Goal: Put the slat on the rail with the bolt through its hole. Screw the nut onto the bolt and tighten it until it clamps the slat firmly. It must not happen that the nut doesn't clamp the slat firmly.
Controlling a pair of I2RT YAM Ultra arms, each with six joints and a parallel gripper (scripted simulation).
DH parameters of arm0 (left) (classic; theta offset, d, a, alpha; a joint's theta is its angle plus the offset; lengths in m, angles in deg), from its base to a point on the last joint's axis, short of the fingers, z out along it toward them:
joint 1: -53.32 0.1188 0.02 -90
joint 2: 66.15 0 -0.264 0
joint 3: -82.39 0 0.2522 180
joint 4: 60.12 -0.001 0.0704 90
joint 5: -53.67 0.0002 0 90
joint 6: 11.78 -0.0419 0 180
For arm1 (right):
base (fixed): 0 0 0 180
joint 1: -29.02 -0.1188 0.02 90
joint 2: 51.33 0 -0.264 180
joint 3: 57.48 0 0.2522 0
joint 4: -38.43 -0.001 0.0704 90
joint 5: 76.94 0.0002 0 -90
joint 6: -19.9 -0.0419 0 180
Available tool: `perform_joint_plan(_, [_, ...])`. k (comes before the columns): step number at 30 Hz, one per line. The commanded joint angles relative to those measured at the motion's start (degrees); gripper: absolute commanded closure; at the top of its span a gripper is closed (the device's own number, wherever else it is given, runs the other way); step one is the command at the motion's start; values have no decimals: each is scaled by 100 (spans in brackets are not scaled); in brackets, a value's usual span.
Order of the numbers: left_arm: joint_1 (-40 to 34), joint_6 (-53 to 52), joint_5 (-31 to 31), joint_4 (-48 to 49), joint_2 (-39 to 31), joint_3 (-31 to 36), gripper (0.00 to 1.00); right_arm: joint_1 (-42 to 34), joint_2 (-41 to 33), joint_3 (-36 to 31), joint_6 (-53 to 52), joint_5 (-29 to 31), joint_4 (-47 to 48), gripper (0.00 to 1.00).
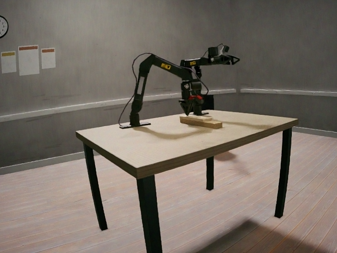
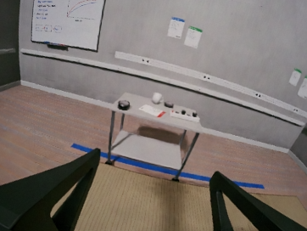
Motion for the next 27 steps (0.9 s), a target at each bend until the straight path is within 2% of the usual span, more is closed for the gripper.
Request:
perform_joint_plan(1, [31,-15,47,74,-58,-19,0,5,61,-154,-623,-20,164,88])
perform_joint_plan(27, [31,-15,47,74,-58,-19,0,3,60,-158,-3147,-16,168,88])
